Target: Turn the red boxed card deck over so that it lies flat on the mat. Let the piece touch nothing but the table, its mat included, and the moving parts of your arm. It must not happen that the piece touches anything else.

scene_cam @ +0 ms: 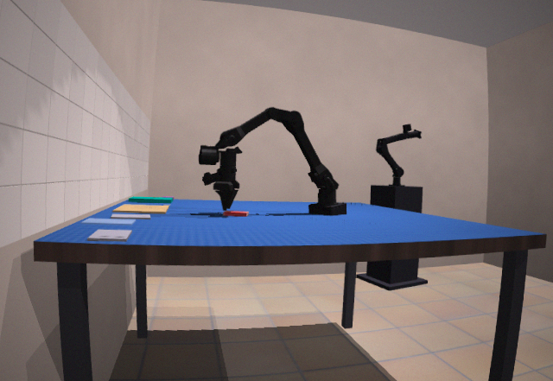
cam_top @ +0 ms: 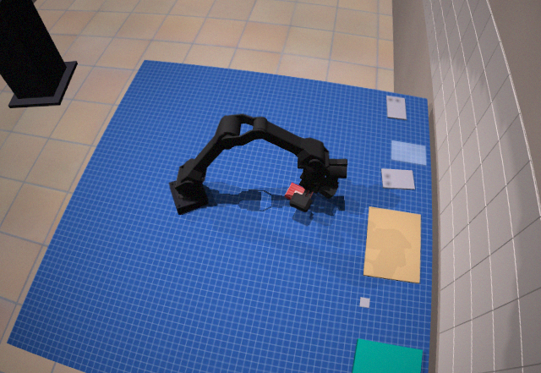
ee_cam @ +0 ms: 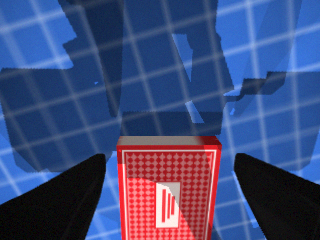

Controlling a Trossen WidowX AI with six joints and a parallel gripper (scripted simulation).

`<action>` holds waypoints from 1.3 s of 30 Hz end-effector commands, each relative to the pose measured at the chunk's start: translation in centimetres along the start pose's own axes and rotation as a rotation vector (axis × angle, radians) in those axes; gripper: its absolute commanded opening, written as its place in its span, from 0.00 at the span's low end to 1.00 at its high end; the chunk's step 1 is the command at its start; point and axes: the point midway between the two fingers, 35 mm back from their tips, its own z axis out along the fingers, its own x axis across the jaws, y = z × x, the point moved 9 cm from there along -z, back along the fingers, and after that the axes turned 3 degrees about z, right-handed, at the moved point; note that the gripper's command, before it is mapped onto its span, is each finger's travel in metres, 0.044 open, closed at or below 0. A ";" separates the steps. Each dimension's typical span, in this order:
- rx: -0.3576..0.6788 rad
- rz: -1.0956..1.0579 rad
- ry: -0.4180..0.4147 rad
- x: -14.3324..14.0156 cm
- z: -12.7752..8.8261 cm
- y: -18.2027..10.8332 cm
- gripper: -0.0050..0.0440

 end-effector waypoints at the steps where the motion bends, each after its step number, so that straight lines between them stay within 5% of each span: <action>1: -0.004 0.001 0.003 0.1 0.1 -0.1 0.80; 39: -0.007 0.001 0.005 0.1 1.0 0.0 0.80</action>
